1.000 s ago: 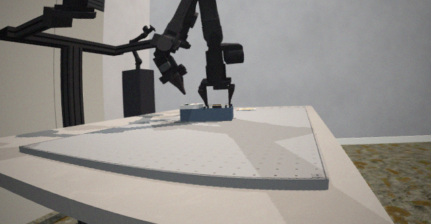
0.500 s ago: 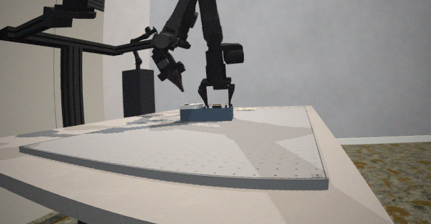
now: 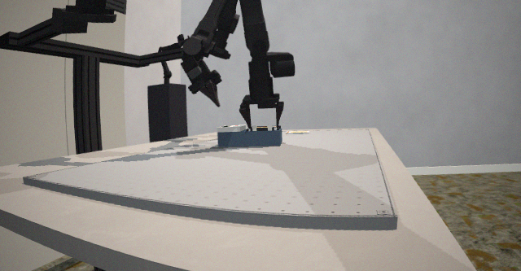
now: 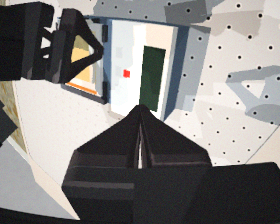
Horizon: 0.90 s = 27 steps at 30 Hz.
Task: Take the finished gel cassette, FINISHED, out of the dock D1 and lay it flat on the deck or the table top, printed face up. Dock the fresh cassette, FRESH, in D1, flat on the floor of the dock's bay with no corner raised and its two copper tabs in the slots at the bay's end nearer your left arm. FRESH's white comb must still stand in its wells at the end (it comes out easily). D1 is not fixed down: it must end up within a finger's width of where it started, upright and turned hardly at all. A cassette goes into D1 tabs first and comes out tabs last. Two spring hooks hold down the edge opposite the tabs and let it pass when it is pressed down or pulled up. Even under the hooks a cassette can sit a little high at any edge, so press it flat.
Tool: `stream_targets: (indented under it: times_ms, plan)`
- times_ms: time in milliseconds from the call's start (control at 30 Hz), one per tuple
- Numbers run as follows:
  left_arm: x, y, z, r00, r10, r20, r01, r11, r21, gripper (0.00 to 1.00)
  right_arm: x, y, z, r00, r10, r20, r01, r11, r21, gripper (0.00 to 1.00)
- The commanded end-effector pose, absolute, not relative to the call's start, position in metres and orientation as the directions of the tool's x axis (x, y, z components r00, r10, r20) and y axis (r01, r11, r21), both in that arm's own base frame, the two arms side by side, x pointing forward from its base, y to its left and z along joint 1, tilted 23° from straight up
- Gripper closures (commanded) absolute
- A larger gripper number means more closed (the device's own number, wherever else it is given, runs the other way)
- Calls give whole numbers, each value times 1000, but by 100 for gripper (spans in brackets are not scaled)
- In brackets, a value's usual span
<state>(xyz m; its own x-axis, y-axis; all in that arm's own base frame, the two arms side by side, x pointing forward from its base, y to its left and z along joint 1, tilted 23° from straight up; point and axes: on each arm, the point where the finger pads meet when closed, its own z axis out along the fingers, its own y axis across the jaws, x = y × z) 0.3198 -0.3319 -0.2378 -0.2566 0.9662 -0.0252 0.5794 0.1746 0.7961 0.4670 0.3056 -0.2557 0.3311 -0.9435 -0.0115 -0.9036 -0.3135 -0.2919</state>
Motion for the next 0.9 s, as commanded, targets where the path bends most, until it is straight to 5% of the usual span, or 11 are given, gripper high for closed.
stream_targets:
  times_ms: [0, 867]
  plan:
    - [314, -339, -229, -251, 967, -39, 575, 182, 798, 100, 468, 310, -252, 335, -942, -18, -901, -315, -300, 100]
    - [302, -344, -202, -246, 969, -35, 577, 175, 798, 100, 468, 310, -252, 335, -942, -18, -901, -315, -300, 100]
